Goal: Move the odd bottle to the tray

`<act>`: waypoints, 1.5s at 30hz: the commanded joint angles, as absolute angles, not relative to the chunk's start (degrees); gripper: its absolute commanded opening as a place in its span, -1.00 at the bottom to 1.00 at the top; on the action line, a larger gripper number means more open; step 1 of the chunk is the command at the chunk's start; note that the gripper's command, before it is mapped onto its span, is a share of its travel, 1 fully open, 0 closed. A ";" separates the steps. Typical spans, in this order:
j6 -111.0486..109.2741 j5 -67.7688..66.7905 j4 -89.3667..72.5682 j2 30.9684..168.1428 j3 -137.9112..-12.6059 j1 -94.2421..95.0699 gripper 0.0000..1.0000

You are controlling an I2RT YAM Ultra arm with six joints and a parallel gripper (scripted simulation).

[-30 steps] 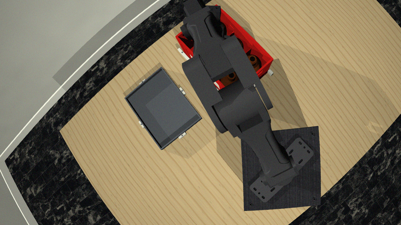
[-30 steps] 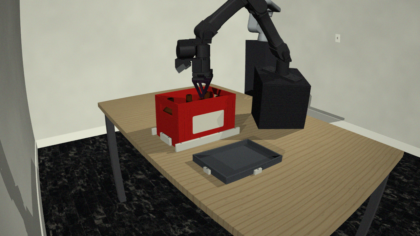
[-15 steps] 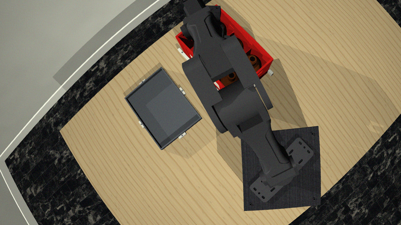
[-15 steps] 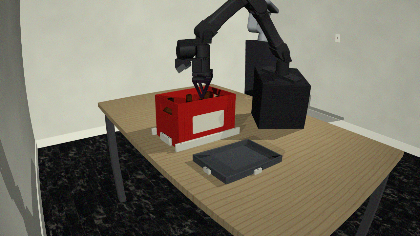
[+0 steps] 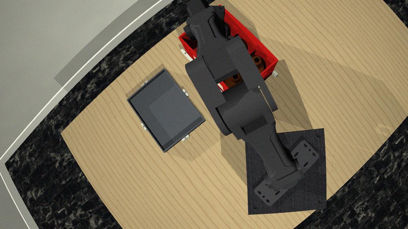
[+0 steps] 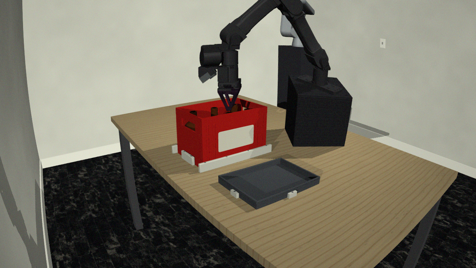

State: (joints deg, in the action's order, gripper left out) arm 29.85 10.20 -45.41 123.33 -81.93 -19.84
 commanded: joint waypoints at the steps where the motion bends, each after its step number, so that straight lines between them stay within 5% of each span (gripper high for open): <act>1: 29.80 9.55 -45.38 121.25 -83.50 -20.24 0.21; 45: 29.88 9.55 -46.15 122.27 -84.23 -20.12 0.21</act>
